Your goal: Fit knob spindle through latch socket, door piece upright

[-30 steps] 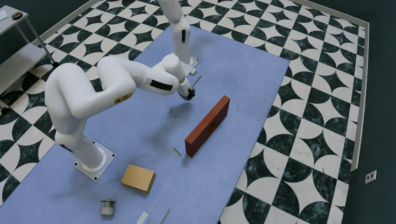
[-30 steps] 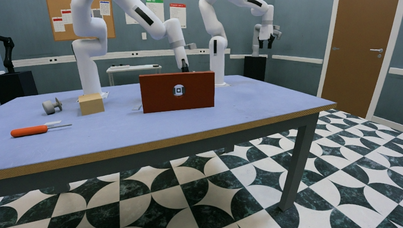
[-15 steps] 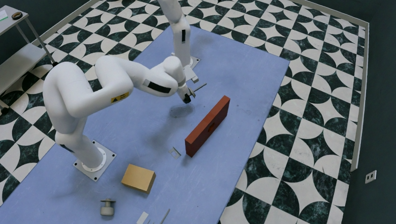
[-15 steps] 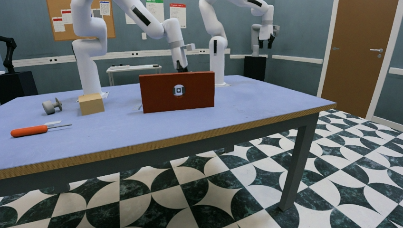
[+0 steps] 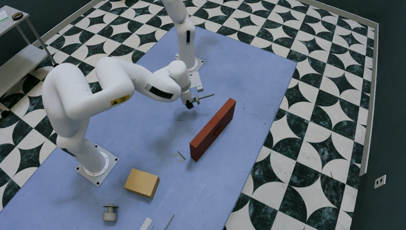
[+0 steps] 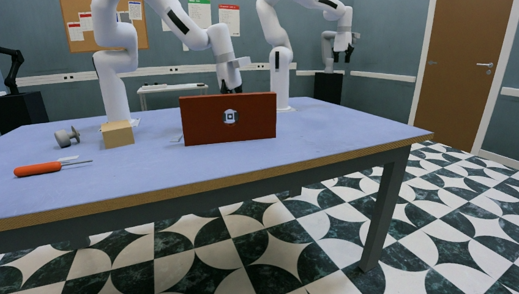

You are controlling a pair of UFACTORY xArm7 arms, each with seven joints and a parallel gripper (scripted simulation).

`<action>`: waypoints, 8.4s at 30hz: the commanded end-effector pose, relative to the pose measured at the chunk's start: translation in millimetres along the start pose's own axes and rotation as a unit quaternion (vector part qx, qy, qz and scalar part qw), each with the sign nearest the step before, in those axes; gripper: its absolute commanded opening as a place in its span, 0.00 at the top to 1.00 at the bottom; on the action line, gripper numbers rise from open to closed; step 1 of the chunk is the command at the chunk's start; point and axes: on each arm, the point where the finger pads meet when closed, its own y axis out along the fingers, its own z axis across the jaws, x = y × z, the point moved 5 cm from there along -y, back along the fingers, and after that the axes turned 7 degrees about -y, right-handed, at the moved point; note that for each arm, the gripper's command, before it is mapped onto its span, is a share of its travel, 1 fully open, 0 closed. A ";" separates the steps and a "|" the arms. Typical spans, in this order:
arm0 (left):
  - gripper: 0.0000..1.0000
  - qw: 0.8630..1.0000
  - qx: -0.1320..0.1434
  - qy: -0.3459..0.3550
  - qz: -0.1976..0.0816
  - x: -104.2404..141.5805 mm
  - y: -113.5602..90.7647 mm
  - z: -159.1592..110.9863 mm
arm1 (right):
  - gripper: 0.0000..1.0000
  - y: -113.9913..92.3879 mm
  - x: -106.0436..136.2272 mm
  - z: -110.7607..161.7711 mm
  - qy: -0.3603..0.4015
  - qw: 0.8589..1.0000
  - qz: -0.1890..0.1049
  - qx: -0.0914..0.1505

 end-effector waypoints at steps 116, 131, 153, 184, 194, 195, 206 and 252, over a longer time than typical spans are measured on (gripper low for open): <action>0.00 1.000 0.000 0.000 0.001 -0.4 -0.9 0.1 | 0.39 -5.0 26.3 49.4 0.423 0.906 -0.024 -0.017; 0.00 1.000 0.000 0.000 0.001 -0.4 -0.9 0.1 | 0.39 -5.0 26.3 49.4 0.423 0.906 -0.024 -0.017; 0.00 1.000 0.000 0.000 0.001 -0.4 -0.9 0.1 | 0.39 -5.0 26.3 49.4 0.423 0.906 -0.024 -0.017; 0.00 1.000 0.000 0.000 0.001 -0.4 -0.9 0.1 | 0.39 -5.0 23.6 53.6 0.423 0.906 -0.024 -0.017; 0.00 1.000 0.000 0.000 0.001 -0.4 -0.9 0.1 | 0.39 -5.0 22.1 56.0 0.423 0.906 -0.024 -0.017; 0.00 1.000 0.000 0.000 0.001 -0.4 -0.9 0.1 | 0.39 -5.1 21.8 56.5 0.423 0.906 -0.024 -0.017; 0.00 1.000 0.000 0.000 0.001 -0.4 -0.9 0.1 | 0.39 -5.1 20.9 57.8 0.423 0.906 -0.024 -0.017; 0.00 1.000 0.000 0.000 0.001 -0.4 -0.9 0.1 | 0.39 -5.2 15.6 66.0 0.423 0.906 -0.024 -0.017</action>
